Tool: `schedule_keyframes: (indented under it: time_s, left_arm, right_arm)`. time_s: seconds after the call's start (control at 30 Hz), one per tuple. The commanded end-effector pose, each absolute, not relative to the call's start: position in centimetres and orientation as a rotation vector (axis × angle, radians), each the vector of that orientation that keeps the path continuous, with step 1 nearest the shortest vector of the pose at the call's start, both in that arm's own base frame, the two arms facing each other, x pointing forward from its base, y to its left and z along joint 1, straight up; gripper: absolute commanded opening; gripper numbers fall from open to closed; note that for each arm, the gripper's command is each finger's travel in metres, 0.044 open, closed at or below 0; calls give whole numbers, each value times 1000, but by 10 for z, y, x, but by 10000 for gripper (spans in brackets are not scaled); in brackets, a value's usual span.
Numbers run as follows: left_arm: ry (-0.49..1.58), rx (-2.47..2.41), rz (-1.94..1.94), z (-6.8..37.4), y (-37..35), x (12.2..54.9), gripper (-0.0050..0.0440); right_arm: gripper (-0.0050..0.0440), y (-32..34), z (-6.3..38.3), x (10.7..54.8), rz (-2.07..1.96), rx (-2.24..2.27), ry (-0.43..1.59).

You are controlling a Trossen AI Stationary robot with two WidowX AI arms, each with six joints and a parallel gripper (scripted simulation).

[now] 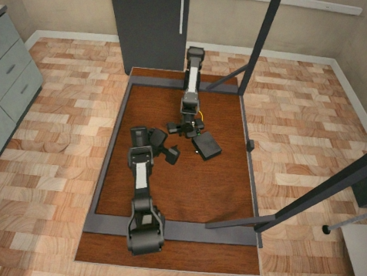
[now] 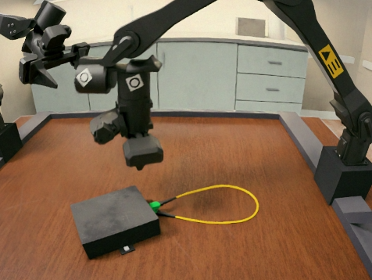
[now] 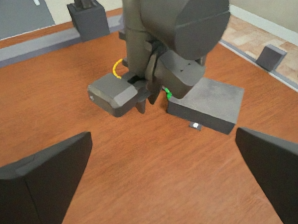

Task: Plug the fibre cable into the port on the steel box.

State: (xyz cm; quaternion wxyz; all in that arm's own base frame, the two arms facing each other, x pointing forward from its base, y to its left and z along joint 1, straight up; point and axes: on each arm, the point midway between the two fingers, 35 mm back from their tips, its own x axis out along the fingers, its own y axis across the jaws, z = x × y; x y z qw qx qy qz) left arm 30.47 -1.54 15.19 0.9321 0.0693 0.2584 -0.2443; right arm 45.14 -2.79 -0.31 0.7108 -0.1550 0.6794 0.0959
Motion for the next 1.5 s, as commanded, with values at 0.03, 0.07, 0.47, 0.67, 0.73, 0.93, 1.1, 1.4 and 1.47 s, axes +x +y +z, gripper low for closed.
schedule_keyframes:
  time_s: [0.03,0.07,0.47,0.67,0.73,0.93,1.1,1.4,1.47]
  left_arm:
    - [516,148,-499,157,-15,306,440]
    - [516,148,-499,157,-15,306,440]
    - [516,148,-499,157,-15,306,440]
    - [516,148,-499,157,-15,306,440]
    - [516,148,-499,157,-15,306,440]
    - [516,148,-499,157,-15,306,440]
    - [516,148,-499,157,-15,306,440]
    - [516,148,-499,157,-15,306,440]
    - [516,148,-499,157,-15,306,440]
  right_arm:
    - [136,-27,8,463,236,-323,1360]
    - [136,-27,6,465,244,-313,1328]
    - [136,-19,-5,460,379,-231,1017]
    - [136,-16,1,460,416,-233,871]
    - [136,-14,2,455,440,-231,822]
    - [136,-3,0,430,519,-228,691]
    - [136,3,-2,419,551,-235,632]
    - [136,18,-29,367,635,-218,519]
    - [136,14,-34,358,628,-201,505]
